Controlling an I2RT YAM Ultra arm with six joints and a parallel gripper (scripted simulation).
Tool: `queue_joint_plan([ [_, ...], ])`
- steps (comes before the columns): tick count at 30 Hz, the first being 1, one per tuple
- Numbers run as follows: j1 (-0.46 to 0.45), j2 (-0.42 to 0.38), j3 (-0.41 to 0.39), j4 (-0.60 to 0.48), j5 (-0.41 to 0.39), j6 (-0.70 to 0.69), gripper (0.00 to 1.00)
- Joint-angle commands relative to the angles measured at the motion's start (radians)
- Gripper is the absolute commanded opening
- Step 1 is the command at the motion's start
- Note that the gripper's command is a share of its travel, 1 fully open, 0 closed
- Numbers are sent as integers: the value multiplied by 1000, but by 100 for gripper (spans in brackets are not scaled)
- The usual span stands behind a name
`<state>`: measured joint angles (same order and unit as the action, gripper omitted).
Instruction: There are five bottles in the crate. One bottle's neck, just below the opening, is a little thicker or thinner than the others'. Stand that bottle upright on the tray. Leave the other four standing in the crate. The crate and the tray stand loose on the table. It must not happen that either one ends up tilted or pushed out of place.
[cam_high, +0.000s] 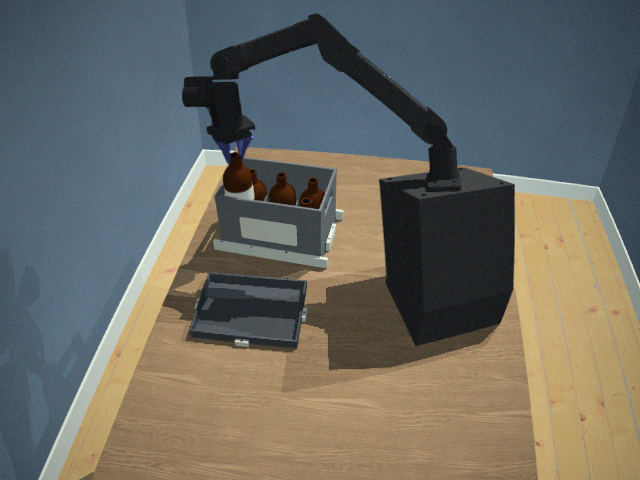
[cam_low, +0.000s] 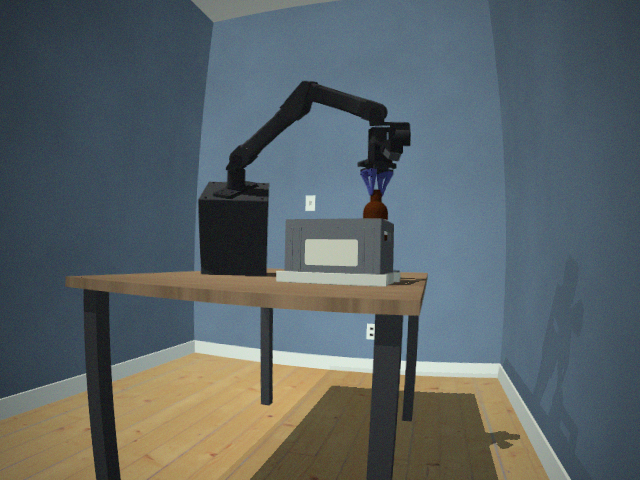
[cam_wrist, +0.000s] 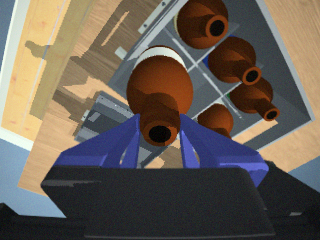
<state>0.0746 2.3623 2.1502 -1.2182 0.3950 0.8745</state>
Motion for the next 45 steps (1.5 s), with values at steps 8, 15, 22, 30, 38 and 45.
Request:
queue_joint_plan([
  [8,38,-48,67,-53,12,14,0],
  [15,41,-47,82,-69,12,17,0],
  [22,42,-46,88,-75,12,18,0],
  [30,42,-46,89,-76,12,18,0],
  [38,42,-46,89,-76,12,18,0],
  [45,42,-46,89,-76,12,18,0],
])
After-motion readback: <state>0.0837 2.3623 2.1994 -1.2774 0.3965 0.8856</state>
